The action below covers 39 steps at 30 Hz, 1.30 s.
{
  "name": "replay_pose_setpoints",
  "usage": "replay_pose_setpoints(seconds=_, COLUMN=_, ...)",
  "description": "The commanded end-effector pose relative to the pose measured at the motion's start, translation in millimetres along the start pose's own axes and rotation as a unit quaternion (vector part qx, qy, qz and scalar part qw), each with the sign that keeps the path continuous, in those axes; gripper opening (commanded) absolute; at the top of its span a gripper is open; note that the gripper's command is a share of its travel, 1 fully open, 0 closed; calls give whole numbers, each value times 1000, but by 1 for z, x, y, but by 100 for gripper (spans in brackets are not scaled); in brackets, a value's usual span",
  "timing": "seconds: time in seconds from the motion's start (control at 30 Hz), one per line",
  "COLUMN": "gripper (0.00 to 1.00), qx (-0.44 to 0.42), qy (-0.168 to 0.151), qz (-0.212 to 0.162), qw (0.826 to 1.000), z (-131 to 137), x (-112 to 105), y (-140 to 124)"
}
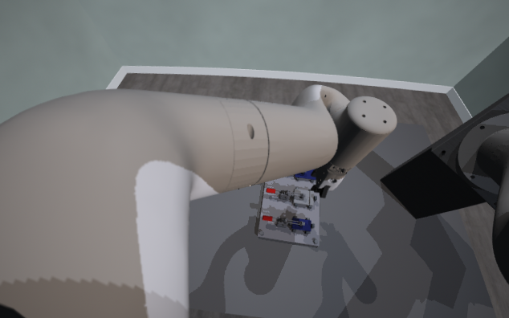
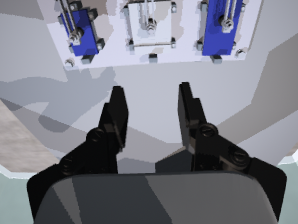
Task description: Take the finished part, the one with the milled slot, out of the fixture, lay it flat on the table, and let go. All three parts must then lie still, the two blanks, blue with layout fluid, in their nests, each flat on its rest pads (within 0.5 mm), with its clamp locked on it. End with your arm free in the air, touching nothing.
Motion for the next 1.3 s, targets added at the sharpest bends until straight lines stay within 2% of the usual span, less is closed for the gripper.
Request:
replay_pose_setpoints(seconds=0.0, gripper=47, qx=0, qy=0, qz=0, qw=1000, z=0, x=0, y=0)
replay_pose_setpoints(seconds=0.17, gripper=47, qx=0, qy=0, qz=0, qw=1000, z=0, x=11, y=0)
replay_pose_setpoints(seconds=0.5, gripper=47, qx=0, qy=0, qz=0, qw=1000, z=0, x=53, y=0)
replay_pose_setpoints(seconds=0.93, gripper=47, qx=0, qy=0, qz=0, qw=1000, z=0, x=60, y=3)
replay_pose_setpoints(seconds=1.13, gripper=47, qx=0, qy=0, qz=0, qw=1000, z=-2, x=60, y=15)
replay_pose_setpoints(seconds=1.27, gripper=47, qx=0, qy=0, qz=0, qw=1000, z=-6, x=60, y=35)
Point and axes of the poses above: the point where the finger pads meet when closed, its own x axis out along the fingers, its own z axis across the jaws, y = z × x, the point moved 2 cm from there along -x, back along the fingers, and after that the axes turned 10 degrees about x, right-handed, at the moved point
